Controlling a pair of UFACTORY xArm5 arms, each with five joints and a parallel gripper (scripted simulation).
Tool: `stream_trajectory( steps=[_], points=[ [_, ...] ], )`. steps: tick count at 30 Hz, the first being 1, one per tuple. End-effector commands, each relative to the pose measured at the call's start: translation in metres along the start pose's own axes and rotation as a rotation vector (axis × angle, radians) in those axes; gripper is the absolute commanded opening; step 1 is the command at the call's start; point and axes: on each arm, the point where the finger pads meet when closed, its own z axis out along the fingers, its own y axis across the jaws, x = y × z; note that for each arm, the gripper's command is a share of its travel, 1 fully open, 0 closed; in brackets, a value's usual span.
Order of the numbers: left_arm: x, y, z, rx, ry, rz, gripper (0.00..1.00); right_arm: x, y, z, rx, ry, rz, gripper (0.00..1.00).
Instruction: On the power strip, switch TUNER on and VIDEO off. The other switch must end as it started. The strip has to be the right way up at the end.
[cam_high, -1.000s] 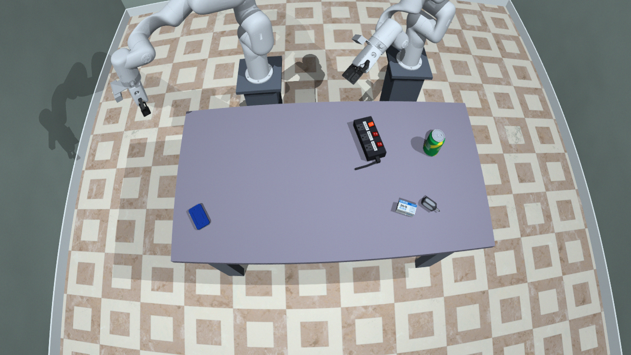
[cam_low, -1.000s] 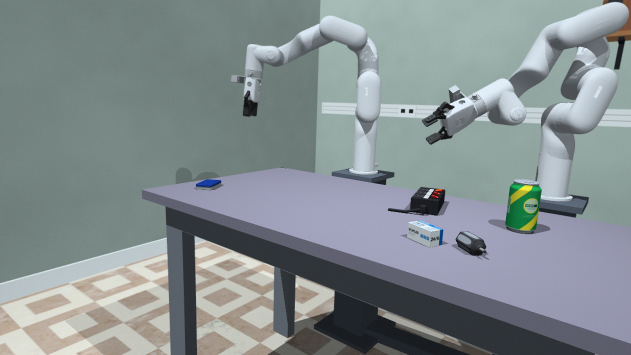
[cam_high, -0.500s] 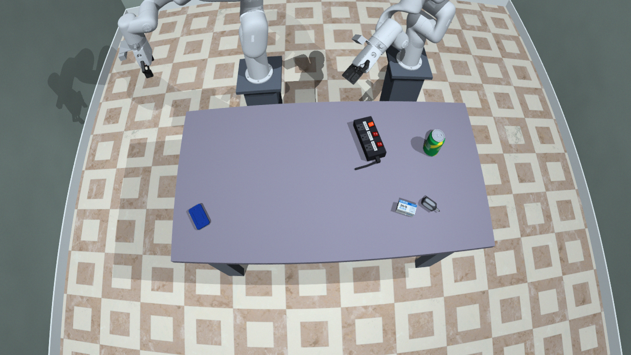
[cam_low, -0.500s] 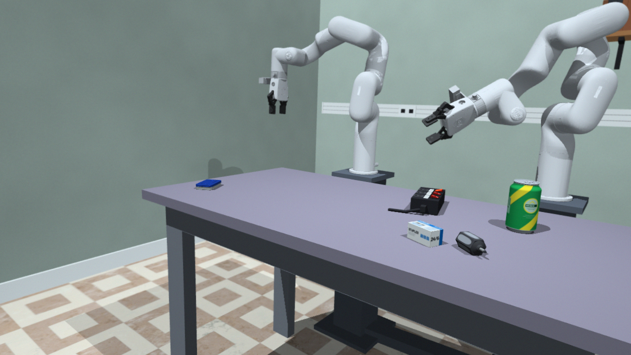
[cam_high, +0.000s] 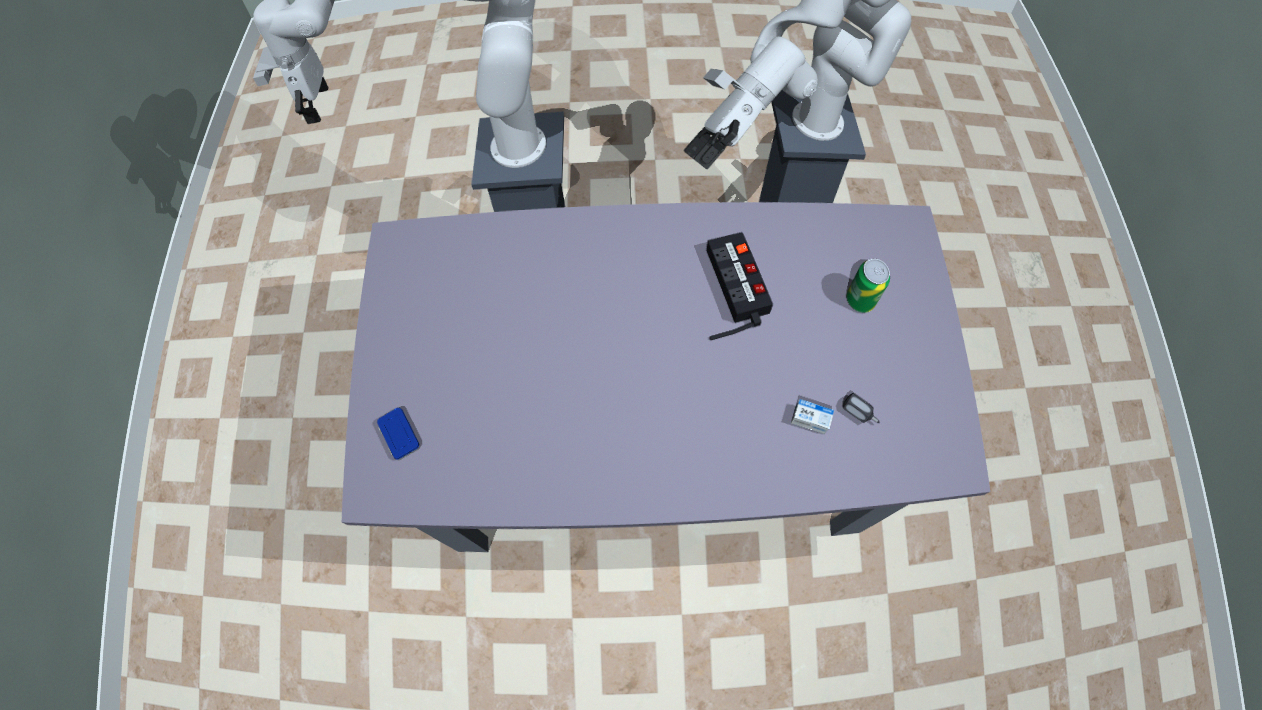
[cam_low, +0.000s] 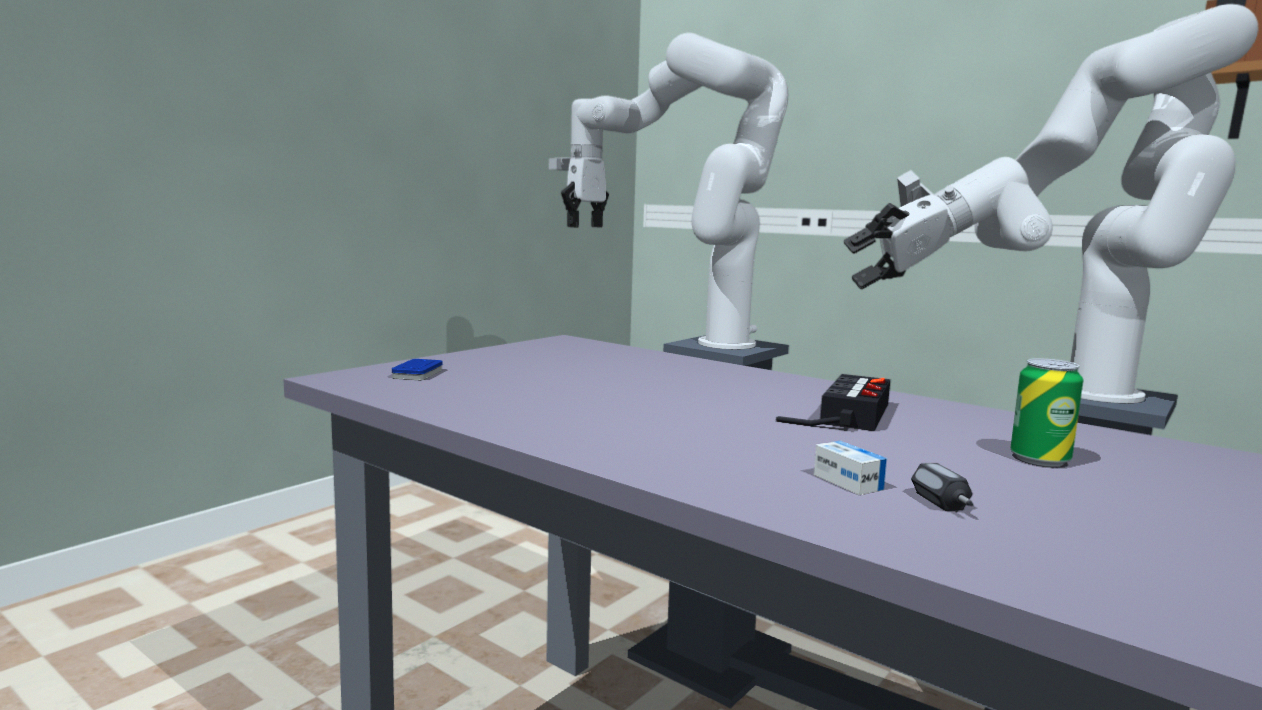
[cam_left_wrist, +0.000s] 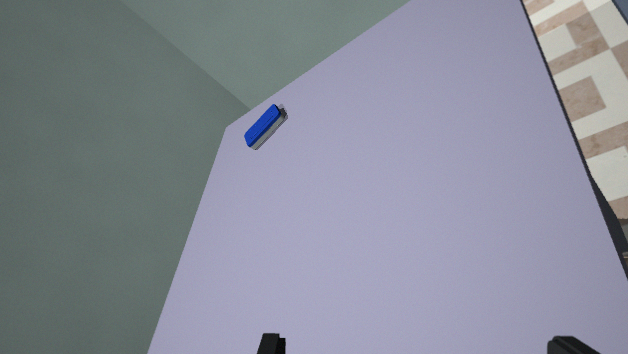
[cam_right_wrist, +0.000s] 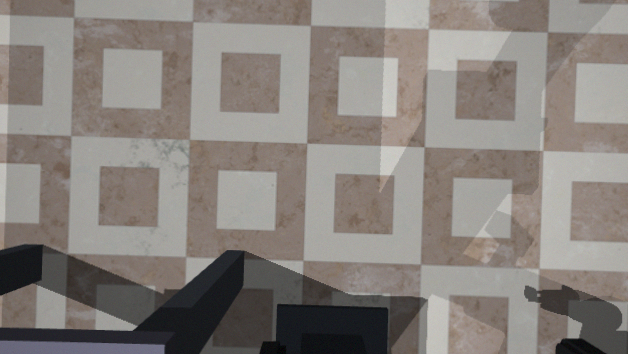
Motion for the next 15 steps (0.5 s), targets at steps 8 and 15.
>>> stream_trajectory(
  steps=[8,15],
  points=[
    [0.001,-0.001,0.0,0.003,0.002,0.0,1.0,-0.007,0.018,-0.002,0.0,-0.003,0.041,1.0],
    [0.001,-0.001,0.0,0.003,0.002,0.0,1.0,-0.008,0.02,-0.002,0.0,-0.004,0.045,1.0]
  ],
)
